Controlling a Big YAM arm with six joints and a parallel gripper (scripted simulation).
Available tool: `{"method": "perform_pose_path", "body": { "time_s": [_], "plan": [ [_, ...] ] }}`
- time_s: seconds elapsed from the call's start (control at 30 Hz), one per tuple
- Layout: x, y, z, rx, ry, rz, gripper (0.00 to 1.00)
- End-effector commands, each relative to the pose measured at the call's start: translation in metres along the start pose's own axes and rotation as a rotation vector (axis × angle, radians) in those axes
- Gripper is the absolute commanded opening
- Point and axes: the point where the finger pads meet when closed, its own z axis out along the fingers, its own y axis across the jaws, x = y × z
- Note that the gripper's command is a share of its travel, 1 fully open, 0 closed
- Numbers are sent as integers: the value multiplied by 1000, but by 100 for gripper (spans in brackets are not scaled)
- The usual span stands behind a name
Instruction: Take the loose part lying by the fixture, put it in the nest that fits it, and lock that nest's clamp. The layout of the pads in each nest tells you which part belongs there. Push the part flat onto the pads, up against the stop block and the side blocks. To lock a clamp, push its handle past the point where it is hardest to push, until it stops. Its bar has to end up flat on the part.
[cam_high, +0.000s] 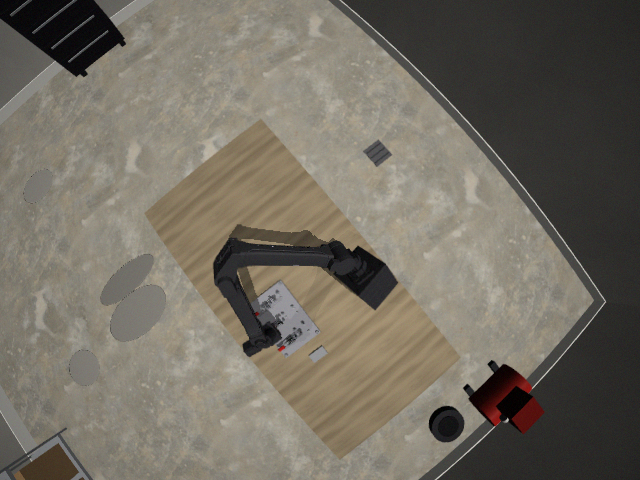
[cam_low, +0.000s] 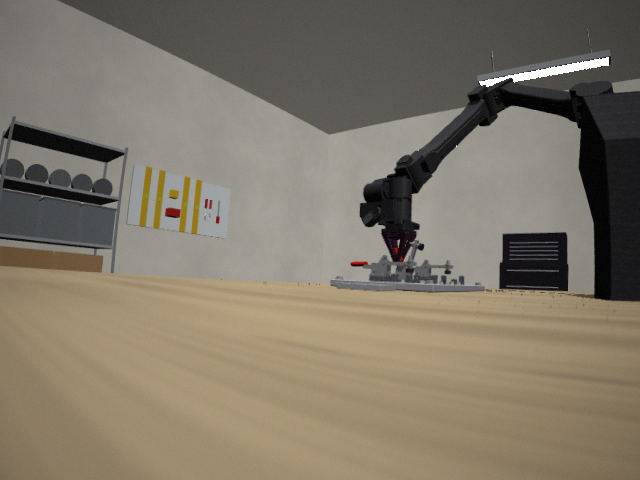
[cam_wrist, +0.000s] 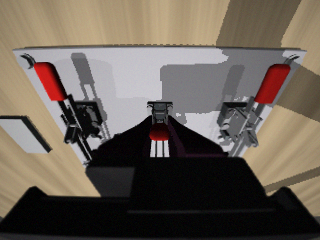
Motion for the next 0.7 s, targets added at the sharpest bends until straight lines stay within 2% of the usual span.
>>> {"method": "perform_pose_path", "body": {
  "time_s": [0.0, 0.3, 0.5, 0.67],
  "plan": [
    [2, -2, 13, 2, 14, 9, 0],
    [2, -2, 13, 2, 14, 9, 0],
    [13, 0, 13, 1, 21, 1, 0],
    [12, -6, 7, 1, 7, 15, 0]
  ]
}}
